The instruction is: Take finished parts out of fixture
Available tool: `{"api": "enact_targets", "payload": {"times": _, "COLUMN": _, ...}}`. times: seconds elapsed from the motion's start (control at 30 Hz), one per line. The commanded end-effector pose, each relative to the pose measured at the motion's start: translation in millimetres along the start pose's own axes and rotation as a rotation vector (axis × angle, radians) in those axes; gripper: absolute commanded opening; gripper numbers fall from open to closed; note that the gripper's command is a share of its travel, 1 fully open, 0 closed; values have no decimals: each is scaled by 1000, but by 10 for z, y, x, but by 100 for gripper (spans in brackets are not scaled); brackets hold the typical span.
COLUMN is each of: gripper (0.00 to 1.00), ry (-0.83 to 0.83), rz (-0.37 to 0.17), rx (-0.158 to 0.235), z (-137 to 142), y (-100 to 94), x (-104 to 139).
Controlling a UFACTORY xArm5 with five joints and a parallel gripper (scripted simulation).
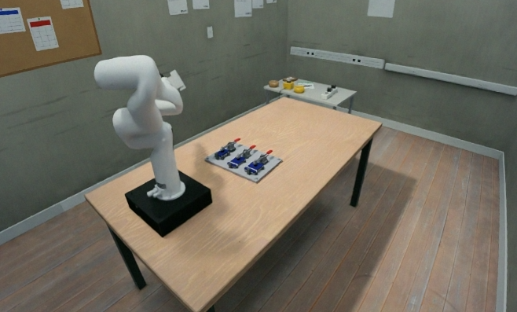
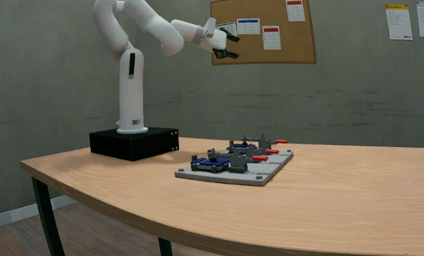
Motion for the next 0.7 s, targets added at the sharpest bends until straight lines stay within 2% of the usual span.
{"api": "enact_targets", "payload": {"times": 0.0, "gripper": 100, "ry": 0, "rz": 1, "rx": -3, "z": -13, "y": 0, "x": -6}}
{"api": "enact_targets", "payload": {"times": 0.57, "gripper": 100, "ry": 0, "rz": 1, "rx": -3, "z": -13, "y": 0, "x": -6}}
{"api": "enact_targets", "payload": {"times": 0.67, "gripper": 100, "ry": 15, "rz": 3, "rx": 7, "z": 2, "y": 14, "x": -23}}
Point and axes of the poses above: the point where the finger pads meet when closed, its own y axis out along the fingers, its own z axis across the jaws, x = y × z, the point moved 6 cm from there along -y, back along the fingers, and after that the axes turned 3 degrees about y, right-handed, at the moved point
